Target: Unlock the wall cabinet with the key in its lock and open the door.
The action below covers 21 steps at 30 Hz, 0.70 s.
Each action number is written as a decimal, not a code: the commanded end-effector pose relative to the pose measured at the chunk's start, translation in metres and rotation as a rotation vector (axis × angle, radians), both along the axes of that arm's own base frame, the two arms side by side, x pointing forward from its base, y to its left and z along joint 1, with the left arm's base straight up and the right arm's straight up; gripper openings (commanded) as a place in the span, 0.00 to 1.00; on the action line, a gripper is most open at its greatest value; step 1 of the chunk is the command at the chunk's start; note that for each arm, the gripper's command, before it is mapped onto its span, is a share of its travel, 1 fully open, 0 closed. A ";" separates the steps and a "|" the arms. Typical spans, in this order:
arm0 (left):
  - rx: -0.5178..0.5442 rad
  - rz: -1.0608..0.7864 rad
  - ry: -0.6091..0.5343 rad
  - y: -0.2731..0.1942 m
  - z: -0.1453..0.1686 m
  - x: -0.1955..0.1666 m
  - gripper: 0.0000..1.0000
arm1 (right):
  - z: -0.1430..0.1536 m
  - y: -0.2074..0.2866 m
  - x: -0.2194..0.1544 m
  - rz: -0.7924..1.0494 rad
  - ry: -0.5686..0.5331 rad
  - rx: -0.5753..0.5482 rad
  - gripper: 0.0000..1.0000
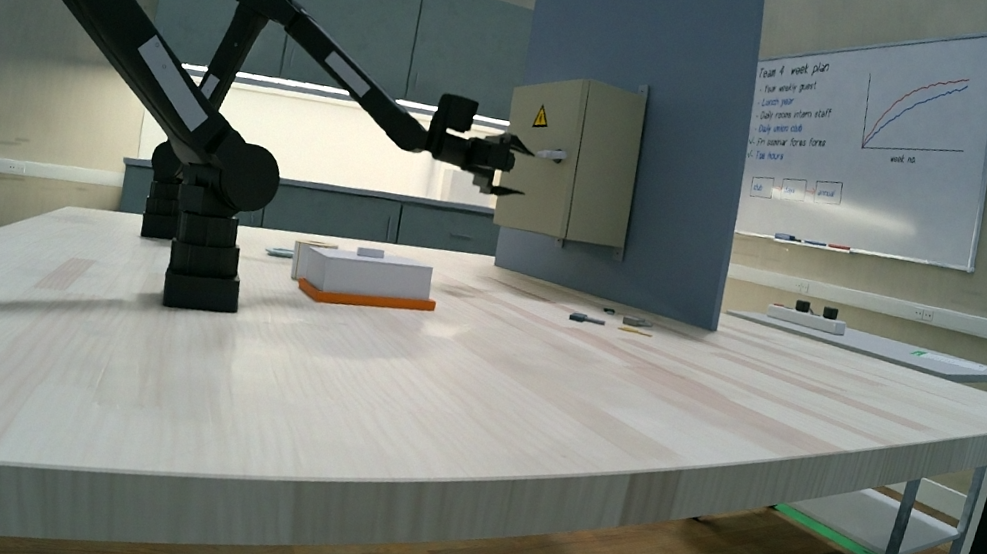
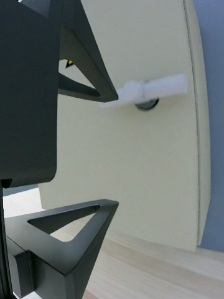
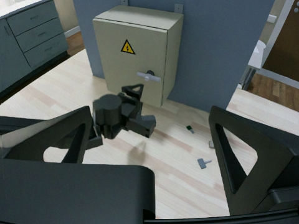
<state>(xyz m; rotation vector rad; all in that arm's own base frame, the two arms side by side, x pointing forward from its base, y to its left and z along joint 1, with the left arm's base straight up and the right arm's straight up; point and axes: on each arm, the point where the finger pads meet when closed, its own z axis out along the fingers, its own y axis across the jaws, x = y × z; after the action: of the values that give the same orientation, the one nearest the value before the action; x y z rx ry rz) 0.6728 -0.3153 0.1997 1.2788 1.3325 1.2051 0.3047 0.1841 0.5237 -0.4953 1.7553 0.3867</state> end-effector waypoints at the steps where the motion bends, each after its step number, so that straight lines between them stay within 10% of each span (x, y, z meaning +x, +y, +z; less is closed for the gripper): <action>1: -0.028 0.006 -0.164 -0.014 0.084 0.016 0.81 | 0.019 0.005 -0.004 0.022 -0.028 0.000 1.00; 21: -0.031 0.034 -0.143 -0.002 0.063 0.049 0.81 | 0.019 0.006 -0.002 0.024 -0.034 0.004 1.00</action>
<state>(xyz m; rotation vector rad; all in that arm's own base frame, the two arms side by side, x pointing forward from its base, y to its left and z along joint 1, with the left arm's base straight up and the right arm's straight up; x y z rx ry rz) 0.6994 -0.3231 0.2445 1.1679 1.2757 1.2507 0.3068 0.1855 0.5215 -0.4983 1.7613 0.3864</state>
